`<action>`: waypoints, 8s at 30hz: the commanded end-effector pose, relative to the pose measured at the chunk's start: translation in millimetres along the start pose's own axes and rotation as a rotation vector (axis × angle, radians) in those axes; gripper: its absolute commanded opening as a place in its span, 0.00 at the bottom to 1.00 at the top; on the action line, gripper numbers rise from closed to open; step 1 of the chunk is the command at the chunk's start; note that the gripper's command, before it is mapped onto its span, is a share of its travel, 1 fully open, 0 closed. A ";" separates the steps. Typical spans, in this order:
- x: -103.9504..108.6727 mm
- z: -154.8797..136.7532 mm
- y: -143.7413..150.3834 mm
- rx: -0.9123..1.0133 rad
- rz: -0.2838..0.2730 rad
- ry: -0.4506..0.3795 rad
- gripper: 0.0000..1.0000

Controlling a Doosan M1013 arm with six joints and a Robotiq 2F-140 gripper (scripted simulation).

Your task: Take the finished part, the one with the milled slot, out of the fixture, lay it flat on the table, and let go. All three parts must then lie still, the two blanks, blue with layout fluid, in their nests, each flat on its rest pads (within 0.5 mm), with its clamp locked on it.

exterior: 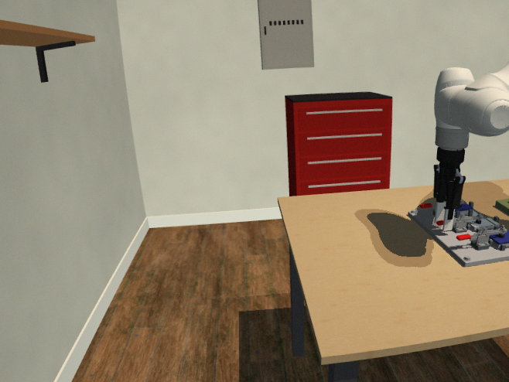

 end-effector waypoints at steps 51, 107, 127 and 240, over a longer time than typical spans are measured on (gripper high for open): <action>-4.0 0.0 0.0 0.000 0.000 0.000 0.11; 0.0 -1.5 0.0 0.000 0.000 0.000 0.11; 9.2 -6.4 0.2 0.000 0.000 0.000 0.11; 28.8 -48.5 1.7 0.000 0.000 0.000 0.11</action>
Point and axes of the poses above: the point where the finger pads meet when closed, its own x axis back along the fingers, its own y axis across the jaws, z = x × y, the point moved 9 cm from there along x, back along the fingers, and after that the axes turned 2 degrees about -x, right-handed, at the moved point
